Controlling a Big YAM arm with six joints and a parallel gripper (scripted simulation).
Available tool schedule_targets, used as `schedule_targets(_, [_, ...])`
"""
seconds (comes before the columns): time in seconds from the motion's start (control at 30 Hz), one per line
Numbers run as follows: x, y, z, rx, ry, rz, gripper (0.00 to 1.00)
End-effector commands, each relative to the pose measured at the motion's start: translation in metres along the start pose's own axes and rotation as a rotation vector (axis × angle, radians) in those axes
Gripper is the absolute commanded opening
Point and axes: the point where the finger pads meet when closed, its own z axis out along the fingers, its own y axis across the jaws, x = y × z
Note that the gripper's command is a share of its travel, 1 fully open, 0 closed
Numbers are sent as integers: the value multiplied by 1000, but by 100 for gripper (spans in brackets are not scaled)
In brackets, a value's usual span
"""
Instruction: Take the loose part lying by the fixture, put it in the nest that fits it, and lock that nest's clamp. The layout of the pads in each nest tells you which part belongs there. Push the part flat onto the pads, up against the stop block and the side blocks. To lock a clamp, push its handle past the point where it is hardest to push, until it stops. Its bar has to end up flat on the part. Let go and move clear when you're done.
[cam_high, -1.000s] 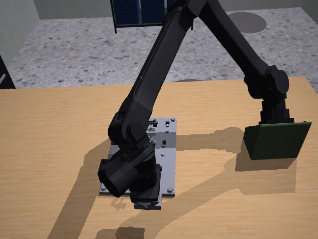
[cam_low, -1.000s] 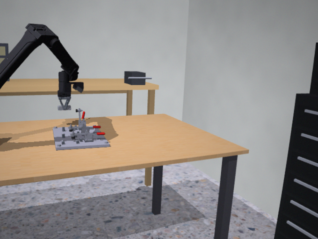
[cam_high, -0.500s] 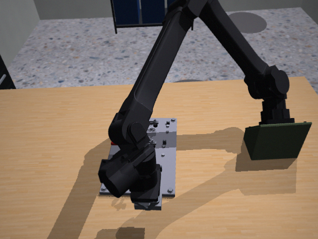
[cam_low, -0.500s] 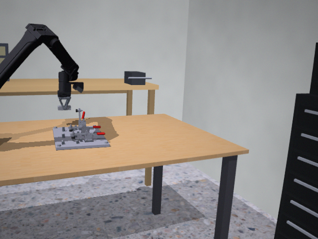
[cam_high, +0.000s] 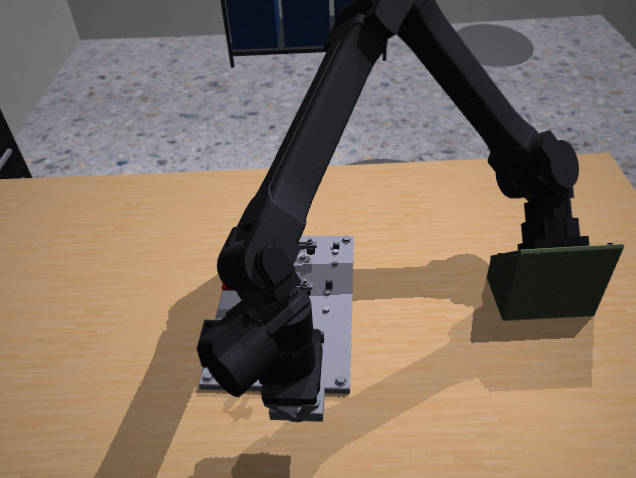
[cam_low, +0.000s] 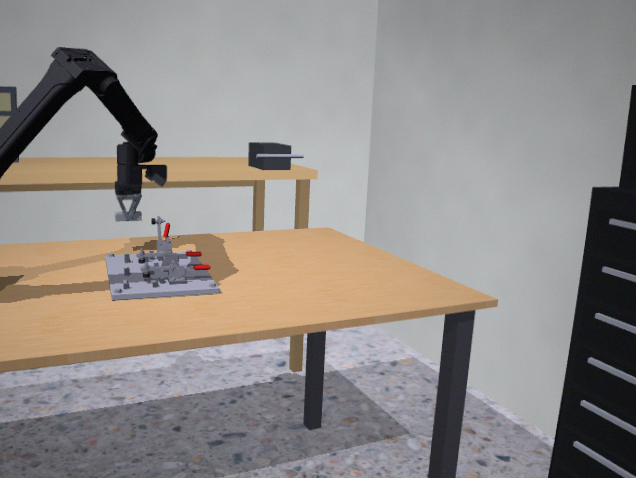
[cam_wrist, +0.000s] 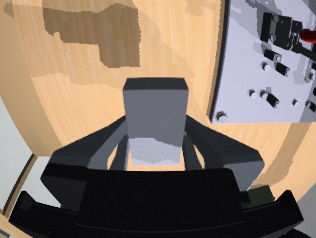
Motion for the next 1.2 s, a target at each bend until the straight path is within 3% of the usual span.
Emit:
schedule_targets(0.0, [-9, 4, -4, -21, -19, 12, 0])
schedule_targets(1.17, [-7, 5, -1, -20, -18, 11, 0])
